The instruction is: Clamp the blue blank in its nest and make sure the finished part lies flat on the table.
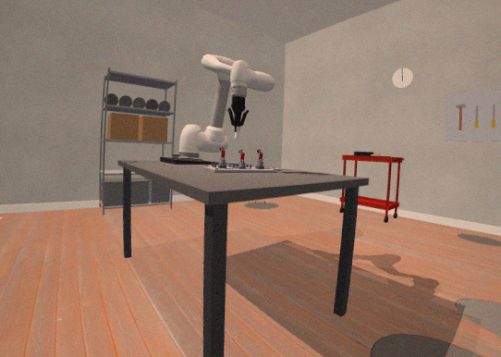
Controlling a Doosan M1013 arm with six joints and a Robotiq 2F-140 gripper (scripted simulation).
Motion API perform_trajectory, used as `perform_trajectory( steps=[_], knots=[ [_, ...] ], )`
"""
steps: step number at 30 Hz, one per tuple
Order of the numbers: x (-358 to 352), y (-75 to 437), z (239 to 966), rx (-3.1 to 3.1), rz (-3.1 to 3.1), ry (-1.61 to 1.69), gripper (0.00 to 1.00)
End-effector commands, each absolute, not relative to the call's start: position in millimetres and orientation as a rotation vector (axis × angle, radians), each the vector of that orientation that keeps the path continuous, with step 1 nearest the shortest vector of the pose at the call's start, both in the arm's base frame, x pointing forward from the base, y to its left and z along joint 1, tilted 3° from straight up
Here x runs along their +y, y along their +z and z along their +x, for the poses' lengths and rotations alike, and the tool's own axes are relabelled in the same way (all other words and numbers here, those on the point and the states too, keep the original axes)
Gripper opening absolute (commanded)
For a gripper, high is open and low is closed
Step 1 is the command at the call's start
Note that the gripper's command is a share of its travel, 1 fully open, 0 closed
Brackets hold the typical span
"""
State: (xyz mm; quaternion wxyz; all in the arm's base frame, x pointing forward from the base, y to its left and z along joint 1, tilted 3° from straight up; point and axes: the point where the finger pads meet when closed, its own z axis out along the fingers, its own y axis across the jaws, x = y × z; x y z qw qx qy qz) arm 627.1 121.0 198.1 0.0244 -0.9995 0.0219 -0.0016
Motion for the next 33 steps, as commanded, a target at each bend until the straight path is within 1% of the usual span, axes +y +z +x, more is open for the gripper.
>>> perform_trajectory(
  steps=[1, 24, 27, 33],
  knots=[
    [124.9, 198.9, 628.2, 0.074, -3.087, 0.000, 0.00],
    [125.1, 194.5, 628.2, 0.074, -3.088, 0.000, 0.00],
    [126.2, 173.4, 628.2, 0.074, -3.088, 0.000, 0.00],
    [129.9, 103.4, 628.3, 0.074, -3.088, 0.000, 0.00]
  ],
)
